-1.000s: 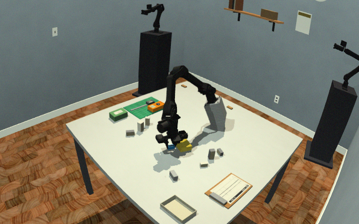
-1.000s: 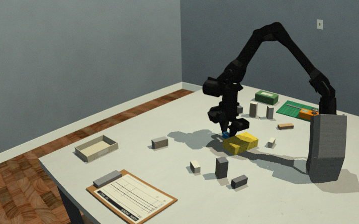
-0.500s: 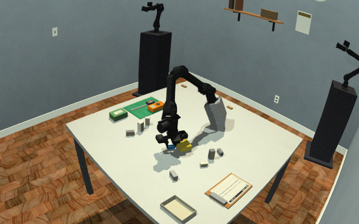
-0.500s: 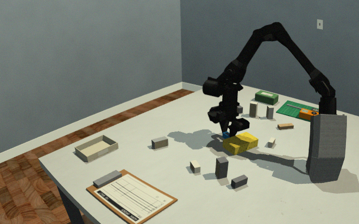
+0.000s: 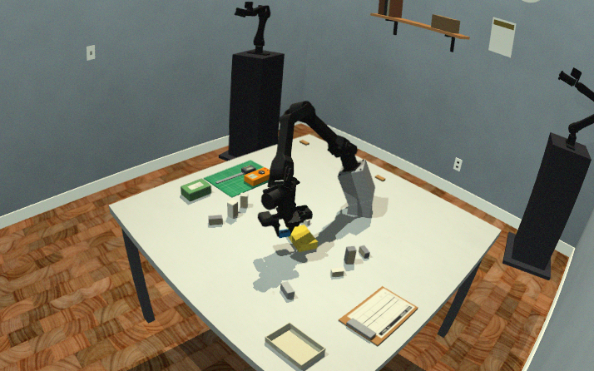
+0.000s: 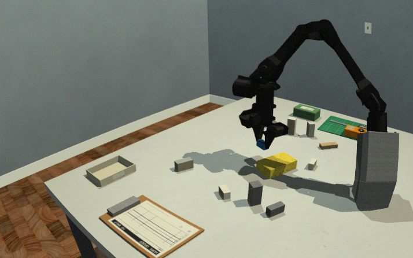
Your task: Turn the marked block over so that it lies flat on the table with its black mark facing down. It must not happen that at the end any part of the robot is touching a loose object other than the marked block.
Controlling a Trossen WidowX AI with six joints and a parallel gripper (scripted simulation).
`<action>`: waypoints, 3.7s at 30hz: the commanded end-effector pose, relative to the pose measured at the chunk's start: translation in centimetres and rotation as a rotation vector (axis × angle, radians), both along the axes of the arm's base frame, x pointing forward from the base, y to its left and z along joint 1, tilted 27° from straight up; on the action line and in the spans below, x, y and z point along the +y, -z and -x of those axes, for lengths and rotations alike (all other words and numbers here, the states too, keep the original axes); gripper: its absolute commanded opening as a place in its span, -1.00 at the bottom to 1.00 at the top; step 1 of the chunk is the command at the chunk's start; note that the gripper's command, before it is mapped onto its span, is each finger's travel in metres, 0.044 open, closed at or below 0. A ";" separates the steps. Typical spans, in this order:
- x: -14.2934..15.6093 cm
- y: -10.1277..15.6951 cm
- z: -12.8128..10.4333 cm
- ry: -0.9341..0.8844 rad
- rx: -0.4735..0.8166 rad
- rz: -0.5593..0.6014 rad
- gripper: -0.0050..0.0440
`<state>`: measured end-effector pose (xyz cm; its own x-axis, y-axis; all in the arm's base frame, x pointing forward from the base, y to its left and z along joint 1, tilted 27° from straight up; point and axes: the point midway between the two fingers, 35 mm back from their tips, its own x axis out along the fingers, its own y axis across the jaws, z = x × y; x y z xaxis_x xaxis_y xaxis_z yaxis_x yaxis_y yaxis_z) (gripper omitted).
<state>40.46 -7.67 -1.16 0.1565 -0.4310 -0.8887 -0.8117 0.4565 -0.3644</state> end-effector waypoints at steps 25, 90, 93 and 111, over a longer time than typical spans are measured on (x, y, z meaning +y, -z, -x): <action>0.7 -5.5 -0.9 0.000 -0.016 -0.004 -1.00; -7.8 -2.5 -6.9 0.000 -0.012 0.002 -1.00; -7.8 -2.4 -6.7 -0.001 -0.009 -0.004 -1.00; -7.3 -3.7 -7.3 -0.145 -0.209 -0.297 -1.00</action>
<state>47.33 -14.74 0.37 0.2785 -0.2160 -0.9358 -0.8179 0.4575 -0.3490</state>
